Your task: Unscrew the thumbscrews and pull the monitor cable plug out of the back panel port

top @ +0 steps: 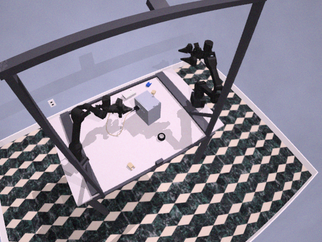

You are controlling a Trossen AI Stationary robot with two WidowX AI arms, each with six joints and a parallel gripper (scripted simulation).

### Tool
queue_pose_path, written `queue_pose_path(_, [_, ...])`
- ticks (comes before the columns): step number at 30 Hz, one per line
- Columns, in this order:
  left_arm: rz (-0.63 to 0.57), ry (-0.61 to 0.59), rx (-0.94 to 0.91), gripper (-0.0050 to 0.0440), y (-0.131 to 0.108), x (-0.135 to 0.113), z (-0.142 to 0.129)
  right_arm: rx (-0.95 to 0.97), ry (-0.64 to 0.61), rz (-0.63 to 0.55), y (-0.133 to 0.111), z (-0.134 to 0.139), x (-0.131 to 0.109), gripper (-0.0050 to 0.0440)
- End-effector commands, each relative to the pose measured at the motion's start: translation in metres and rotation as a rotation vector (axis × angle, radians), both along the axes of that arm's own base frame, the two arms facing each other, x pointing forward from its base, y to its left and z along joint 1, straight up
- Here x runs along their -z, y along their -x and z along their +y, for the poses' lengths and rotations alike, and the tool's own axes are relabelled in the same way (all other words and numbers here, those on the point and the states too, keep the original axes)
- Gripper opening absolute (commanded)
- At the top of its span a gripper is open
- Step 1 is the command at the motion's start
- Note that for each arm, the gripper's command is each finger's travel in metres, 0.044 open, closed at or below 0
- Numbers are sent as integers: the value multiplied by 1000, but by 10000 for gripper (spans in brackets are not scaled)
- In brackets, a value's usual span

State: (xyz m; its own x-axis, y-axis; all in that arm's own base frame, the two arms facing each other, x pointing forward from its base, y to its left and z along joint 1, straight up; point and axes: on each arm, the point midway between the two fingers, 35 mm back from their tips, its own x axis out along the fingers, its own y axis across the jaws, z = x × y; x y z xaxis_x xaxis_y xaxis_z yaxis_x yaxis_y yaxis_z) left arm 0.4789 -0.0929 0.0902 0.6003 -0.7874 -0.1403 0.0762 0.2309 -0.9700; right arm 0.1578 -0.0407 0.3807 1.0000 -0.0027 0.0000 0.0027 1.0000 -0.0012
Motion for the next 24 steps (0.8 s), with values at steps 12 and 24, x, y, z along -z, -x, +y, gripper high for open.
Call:
queue_pose_path(12, [18,134,-4,0,-3,-8,1,-3,4,-1,0,1,-3,440])
queue_pose_path(24, [46,215,-3,0,-3,-6,1,-3,4,-1,0,1,-3,440])
